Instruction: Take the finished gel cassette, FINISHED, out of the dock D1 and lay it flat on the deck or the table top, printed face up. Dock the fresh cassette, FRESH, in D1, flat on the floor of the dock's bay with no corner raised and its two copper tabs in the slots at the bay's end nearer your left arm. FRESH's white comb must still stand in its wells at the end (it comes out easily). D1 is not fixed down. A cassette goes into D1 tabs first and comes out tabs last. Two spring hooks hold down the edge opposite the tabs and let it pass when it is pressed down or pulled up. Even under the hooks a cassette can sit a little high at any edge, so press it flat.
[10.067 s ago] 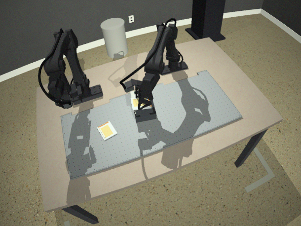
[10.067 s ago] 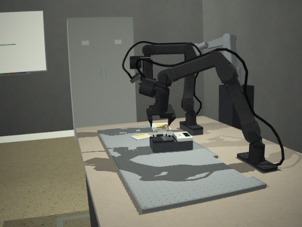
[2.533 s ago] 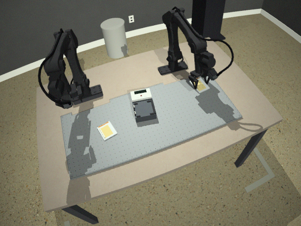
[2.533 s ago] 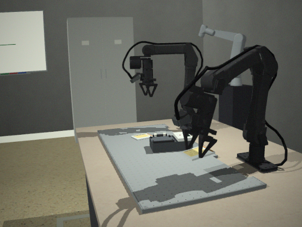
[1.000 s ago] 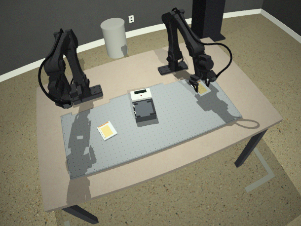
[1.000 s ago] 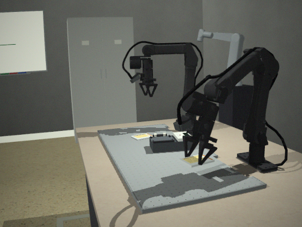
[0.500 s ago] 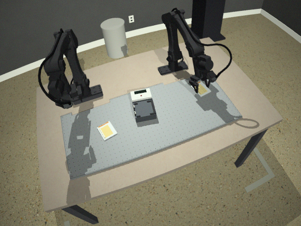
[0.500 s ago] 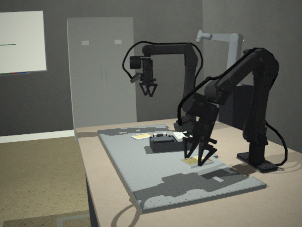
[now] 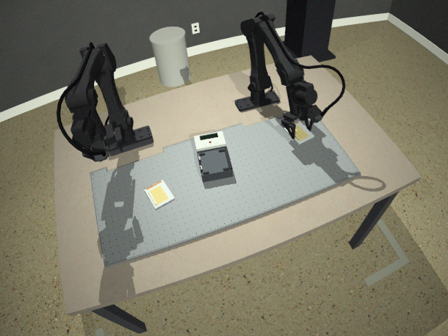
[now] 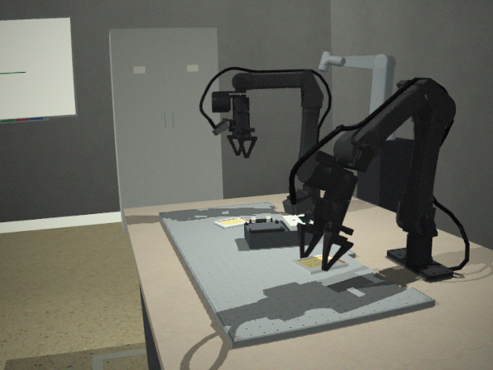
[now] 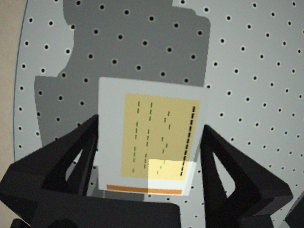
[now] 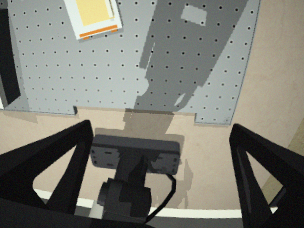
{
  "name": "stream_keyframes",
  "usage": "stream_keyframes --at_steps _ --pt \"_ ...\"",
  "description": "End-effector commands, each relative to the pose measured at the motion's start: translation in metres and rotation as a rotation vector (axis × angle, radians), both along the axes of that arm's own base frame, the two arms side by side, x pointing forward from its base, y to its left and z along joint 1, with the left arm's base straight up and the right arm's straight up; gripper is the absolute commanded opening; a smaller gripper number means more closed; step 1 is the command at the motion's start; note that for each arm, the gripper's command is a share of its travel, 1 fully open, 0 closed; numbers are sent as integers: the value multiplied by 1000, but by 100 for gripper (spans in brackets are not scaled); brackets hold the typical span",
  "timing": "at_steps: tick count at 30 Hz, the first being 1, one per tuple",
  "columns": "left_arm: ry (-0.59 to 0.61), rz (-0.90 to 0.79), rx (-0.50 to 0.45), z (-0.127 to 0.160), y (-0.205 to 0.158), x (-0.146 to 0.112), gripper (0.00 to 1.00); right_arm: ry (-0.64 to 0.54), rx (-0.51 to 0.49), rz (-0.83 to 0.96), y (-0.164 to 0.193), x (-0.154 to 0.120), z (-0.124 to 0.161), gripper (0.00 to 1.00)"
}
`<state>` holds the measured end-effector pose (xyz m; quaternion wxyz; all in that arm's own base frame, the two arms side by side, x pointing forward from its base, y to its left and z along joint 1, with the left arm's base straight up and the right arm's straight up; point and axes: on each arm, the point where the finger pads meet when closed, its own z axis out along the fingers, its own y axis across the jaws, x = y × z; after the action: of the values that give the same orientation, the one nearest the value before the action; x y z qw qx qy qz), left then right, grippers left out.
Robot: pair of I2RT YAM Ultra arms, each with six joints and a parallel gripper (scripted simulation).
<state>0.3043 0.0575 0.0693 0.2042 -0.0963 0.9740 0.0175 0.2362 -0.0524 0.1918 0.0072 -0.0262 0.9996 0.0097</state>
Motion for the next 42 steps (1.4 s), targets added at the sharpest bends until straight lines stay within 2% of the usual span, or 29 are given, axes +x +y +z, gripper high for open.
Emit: stream_keyframes --at_steps 1,42 --pt "-39 -9 13 1 -2 10 0 0 15 -17 0 4 7 100" --pt "-34 -5 10 -15 1 10 0 0 15 -17 0 4 7 100"
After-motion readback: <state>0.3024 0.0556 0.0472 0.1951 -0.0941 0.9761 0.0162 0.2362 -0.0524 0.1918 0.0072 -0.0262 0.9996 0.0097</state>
